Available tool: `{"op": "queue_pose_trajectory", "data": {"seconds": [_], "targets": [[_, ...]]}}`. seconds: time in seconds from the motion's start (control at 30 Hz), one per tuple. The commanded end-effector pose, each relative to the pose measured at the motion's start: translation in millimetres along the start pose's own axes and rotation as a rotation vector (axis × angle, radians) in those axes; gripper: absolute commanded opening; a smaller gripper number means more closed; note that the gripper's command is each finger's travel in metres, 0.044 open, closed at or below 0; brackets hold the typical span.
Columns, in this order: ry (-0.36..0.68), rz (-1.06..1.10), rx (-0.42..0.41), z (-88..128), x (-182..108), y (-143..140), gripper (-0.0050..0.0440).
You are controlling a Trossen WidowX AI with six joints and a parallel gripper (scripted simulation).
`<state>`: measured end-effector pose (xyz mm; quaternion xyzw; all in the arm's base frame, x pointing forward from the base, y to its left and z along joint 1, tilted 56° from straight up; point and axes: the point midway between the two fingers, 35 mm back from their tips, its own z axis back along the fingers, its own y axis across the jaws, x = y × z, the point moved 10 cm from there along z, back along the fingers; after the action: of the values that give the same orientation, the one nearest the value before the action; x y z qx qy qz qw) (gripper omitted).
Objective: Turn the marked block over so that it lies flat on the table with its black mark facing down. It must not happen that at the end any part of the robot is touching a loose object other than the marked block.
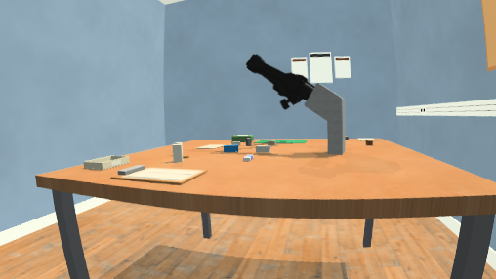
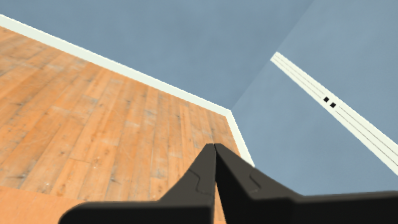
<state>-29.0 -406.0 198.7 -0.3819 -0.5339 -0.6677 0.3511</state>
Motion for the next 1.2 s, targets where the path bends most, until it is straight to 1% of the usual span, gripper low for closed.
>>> {"op": "queue_pose_trajectory", "data": {"seconds": [0.0, 0.53, 0.57, 1.17], "targets": [[-0.014, -0.002, 0.005, 1.0, 5.0, 1.6, 0.0], [-0.014, -0.002, 0.005, 1.0, 5.0, 1.6, 0.0], [-0.014, -0.002, 0.005, 1.0, 5.0, 1.6, 0.044], [-0.013, 0.028, -0.001, -1.6, 4.7, 3.8, 0.044]]}}
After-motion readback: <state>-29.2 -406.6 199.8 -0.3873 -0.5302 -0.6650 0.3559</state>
